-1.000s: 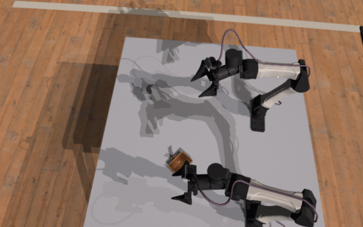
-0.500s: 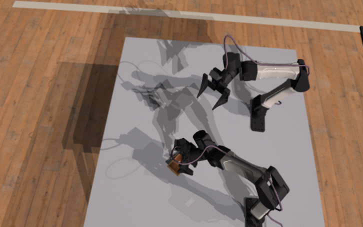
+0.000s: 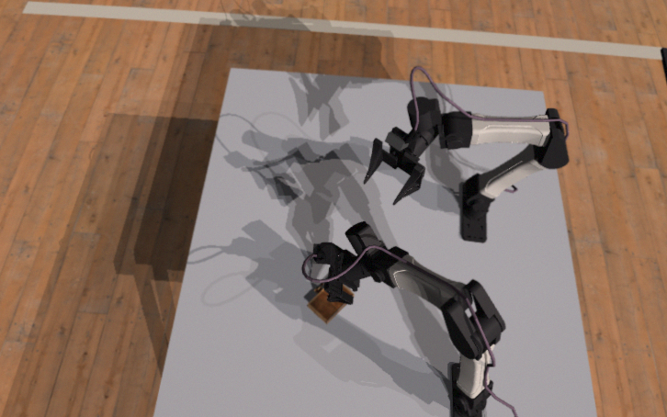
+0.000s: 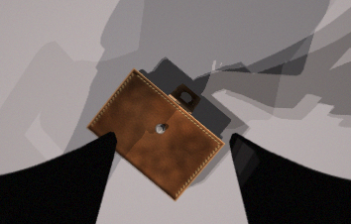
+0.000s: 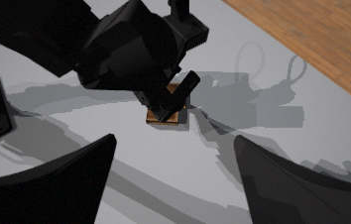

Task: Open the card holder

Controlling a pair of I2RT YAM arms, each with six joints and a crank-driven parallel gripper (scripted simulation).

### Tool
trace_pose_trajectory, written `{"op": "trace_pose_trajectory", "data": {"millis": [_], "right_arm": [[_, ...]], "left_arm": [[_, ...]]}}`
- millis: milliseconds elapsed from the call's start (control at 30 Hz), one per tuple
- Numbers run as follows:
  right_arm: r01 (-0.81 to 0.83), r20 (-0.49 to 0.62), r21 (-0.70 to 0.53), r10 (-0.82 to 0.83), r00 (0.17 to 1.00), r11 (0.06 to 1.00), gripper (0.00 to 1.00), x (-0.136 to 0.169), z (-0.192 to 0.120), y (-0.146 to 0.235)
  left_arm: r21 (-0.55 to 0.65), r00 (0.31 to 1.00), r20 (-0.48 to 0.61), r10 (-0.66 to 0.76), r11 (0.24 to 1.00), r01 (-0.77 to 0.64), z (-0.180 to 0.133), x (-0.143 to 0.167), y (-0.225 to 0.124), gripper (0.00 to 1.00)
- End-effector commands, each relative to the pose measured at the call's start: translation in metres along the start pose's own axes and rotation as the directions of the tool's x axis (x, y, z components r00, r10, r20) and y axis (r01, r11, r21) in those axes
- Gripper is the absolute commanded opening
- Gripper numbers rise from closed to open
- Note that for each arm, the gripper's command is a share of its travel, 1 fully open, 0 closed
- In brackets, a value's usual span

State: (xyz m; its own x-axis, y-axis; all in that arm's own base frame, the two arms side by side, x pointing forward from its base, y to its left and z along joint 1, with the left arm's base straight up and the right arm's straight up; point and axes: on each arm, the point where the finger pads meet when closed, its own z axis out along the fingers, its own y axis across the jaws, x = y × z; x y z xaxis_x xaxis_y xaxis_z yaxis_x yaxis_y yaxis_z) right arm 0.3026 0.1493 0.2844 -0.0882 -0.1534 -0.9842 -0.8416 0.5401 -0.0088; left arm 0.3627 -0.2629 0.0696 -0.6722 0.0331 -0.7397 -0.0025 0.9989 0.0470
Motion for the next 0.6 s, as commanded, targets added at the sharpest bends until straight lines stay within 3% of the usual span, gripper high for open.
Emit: {"op": "trace_pose_trajectory", "data": {"millis": [0,33,167,333,567], "right_arm": [[-0.010,-0.013,-0.031,0.009,1.000,0.999,1.00,0.007,0.002,0.008],[-0.010,-0.013,-0.031,0.009,1.000,0.999,1.00,0.007,0.002,0.008],[-0.012,-0.014,-0.031,0.011,1.000,0.999,1.00,0.007,0.002,0.008],[-0.012,-0.014,-0.031,0.011,1.000,0.999,1.00,0.007,0.002,0.008],[-0.012,-0.014,-0.031,0.012,1.000,0.999,1.00,0.007,0.002,0.008]], "left_arm": [[0.026,0.998,0.045,-0.053,0.998,0.052,-0.011,-0.027,-0.008,0.88],[0.026,0.998,0.045,-0.053,0.998,0.052,-0.011,-0.027,-0.008,0.88],[0.039,1.000,-0.013,0.020,0.999,-0.020,-0.010,-0.019,-0.005,0.39],[0.090,0.977,-0.128,0.173,0.983,-0.162,-0.002,-0.005,-0.007,0.39],[0.259,0.880,-0.259,0.399,0.906,-0.334,0.004,-0.004,-0.011,0.39]]}}
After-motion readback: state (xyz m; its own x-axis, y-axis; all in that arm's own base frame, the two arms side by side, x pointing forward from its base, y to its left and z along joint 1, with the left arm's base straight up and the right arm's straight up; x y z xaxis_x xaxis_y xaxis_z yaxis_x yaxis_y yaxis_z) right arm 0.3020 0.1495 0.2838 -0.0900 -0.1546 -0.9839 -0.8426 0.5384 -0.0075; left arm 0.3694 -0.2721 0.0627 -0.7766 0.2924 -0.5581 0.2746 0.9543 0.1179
